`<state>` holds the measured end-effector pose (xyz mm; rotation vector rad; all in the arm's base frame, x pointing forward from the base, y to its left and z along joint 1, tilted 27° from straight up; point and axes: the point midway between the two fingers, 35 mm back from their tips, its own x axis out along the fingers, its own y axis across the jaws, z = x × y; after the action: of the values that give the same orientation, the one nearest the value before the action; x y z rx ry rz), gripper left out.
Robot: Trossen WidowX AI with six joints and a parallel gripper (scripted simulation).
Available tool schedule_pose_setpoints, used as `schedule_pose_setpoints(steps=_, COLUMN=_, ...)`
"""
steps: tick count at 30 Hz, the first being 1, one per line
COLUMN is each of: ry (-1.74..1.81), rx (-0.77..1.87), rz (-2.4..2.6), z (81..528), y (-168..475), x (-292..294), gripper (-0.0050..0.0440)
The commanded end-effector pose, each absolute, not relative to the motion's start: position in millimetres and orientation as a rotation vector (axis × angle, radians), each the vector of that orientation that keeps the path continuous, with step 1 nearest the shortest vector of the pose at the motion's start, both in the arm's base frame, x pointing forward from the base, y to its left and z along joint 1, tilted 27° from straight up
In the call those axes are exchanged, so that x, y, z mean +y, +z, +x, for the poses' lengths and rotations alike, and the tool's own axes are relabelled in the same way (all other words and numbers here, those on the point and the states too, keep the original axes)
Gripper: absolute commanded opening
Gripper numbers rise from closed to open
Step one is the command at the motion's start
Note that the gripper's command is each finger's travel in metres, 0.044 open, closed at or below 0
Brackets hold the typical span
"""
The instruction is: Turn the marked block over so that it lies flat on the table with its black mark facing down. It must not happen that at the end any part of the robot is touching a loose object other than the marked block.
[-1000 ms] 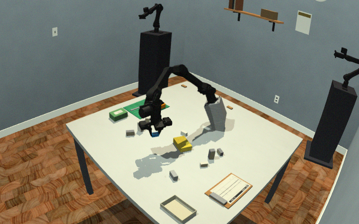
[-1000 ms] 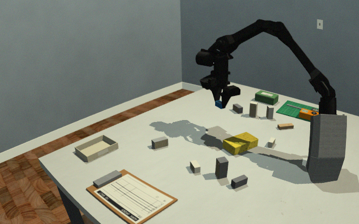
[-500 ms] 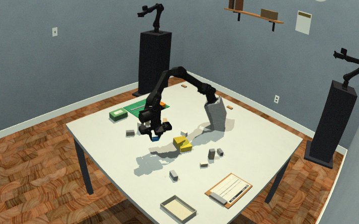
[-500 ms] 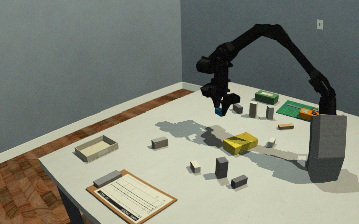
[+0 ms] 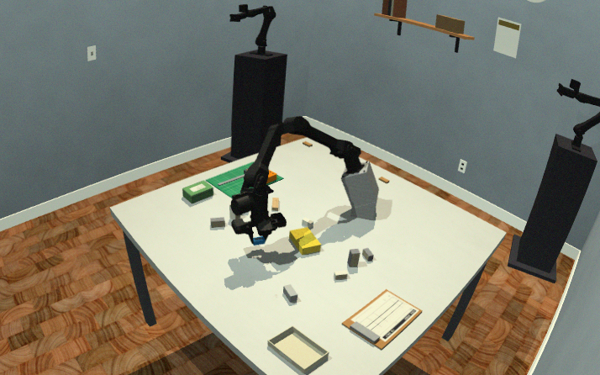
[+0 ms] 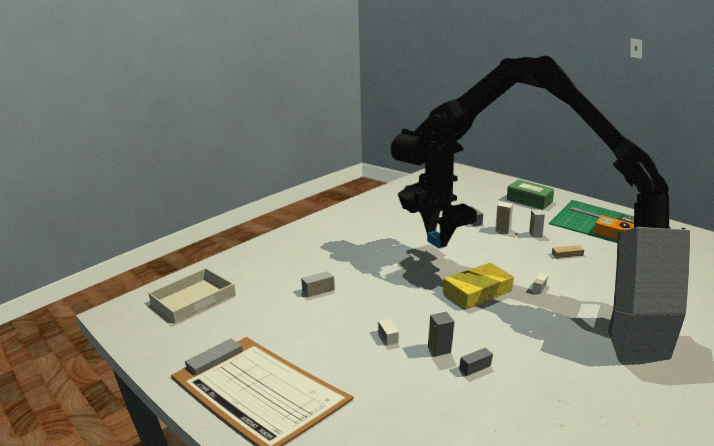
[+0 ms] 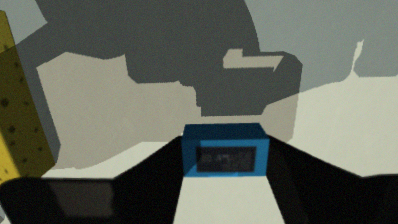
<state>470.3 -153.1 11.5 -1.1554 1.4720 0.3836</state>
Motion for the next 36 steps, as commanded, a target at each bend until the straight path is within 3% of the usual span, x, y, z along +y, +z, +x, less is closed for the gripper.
schedule_pose_setpoints(steps=1, ry=0.377, rx=1.46, rz=-1.158, z=473.2, y=13.6, x=-154.9, gripper=-0.005)
schedule_pose_setpoints(steps=13, ry=0.415, rx=1.347, rz=-1.126, z=475.1, y=26.5, x=-153.8, gripper=-0.005)
schedule_pose_setpoints(steps=36, ry=0.766, rx=0.675, rz=-0.82, z=481.3, y=10.8, x=-142.4, gripper=-0.005)
